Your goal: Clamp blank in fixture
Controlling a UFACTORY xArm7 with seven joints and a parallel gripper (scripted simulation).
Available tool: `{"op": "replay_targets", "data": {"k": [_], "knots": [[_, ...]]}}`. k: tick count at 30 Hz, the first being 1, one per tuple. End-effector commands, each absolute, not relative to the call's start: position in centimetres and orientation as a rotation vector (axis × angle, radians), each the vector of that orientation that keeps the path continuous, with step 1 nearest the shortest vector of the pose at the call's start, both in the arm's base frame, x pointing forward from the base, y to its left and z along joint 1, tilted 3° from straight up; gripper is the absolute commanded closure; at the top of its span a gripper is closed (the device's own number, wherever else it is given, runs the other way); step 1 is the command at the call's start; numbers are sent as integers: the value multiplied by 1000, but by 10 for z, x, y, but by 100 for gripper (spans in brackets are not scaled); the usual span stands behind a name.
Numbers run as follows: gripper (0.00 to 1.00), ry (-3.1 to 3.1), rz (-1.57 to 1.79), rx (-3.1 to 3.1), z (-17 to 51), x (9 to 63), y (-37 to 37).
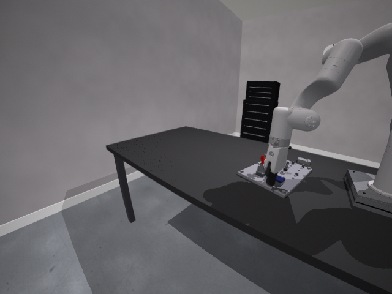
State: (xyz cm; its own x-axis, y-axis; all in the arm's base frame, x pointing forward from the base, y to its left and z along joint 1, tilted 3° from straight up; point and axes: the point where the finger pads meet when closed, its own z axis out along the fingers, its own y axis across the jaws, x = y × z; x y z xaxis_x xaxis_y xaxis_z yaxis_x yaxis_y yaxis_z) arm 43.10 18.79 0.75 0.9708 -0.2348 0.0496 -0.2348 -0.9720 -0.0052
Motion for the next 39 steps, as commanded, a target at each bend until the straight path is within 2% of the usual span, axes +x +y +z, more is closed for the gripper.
{"op": "replay_targets", "data": {"k": [1,39], "knots": [[100,-371,84,3120,9,432,189],[100,-371,84,3120,9,431,181]]}}
